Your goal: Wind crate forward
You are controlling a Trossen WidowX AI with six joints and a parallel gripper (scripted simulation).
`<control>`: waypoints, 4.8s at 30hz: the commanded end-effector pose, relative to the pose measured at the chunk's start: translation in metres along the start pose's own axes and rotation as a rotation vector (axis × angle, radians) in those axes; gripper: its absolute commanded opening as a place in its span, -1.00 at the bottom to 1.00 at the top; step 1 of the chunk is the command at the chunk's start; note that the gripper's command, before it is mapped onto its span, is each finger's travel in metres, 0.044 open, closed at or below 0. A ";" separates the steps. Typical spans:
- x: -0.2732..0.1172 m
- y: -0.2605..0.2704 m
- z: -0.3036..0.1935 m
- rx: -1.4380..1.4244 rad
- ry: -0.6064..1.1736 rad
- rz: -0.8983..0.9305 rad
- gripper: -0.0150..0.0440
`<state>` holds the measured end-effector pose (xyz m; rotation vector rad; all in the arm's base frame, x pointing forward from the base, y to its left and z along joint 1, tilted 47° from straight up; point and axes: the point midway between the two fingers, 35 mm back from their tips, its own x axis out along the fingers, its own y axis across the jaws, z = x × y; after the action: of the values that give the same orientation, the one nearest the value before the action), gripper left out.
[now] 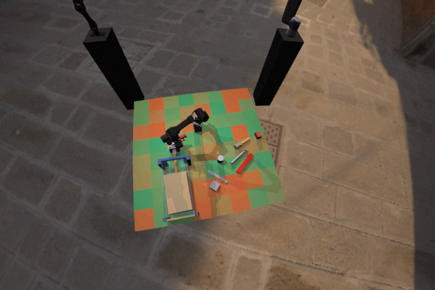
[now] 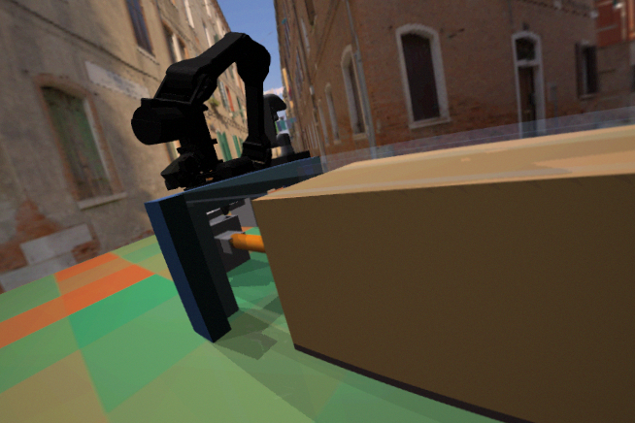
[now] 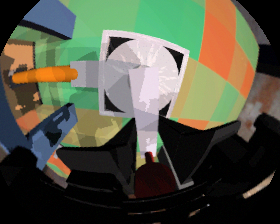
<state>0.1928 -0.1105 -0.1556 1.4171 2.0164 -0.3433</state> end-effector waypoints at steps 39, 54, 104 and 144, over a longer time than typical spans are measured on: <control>0.004 -0.004 0.001 -0.127 -0.001 -0.019 -0.49; 0.004 -0.002 0.000 -0.063 0.001 -0.014 -0.49; 0.005 0.002 0.000 0.053 0.004 -0.003 -0.49; 0.004 0.000 0.000 -0.011 0.002 -0.009 -0.49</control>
<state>0.1915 -0.1105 -0.1555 1.3867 2.0182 -0.3088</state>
